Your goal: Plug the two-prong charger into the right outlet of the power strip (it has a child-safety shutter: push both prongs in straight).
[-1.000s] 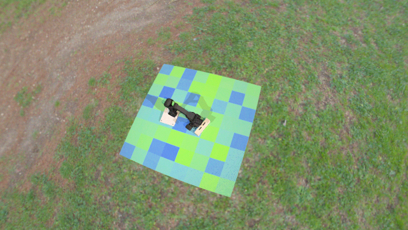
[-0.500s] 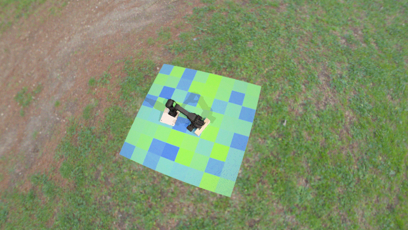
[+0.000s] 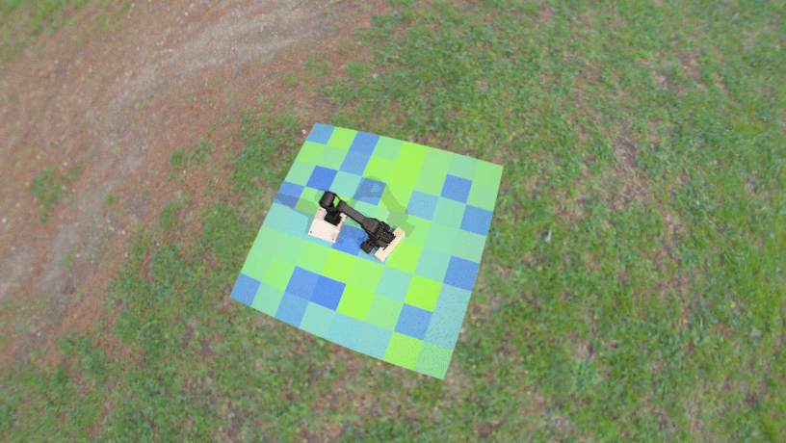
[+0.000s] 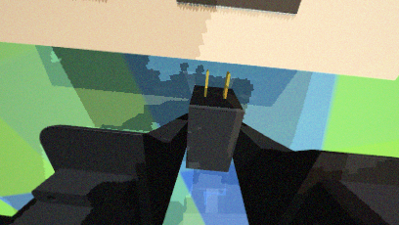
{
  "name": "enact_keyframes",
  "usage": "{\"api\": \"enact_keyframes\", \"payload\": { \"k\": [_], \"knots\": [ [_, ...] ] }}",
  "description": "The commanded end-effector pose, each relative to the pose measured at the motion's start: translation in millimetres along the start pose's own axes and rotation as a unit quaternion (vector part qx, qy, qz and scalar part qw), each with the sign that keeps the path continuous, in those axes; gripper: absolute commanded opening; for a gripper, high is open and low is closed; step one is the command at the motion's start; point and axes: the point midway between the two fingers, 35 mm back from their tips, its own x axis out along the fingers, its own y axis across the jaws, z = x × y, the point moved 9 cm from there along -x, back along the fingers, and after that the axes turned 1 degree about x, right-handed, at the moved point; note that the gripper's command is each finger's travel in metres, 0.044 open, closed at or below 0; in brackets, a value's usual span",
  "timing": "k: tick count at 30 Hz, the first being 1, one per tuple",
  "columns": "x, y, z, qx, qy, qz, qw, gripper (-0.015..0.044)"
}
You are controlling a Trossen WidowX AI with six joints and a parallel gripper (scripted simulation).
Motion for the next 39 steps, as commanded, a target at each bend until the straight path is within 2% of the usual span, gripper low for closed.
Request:
{"api": "enact_keyframes", "payload": {
  "k": [1,39],
  "knots": [
    [-0.1,0.4,1.4,0.002,0.001,0.002,1.000,0.0000],
    [-1.0,0.8,11.4,0.002,0.001,0.002,1.000,0.0000]
  ]
}}
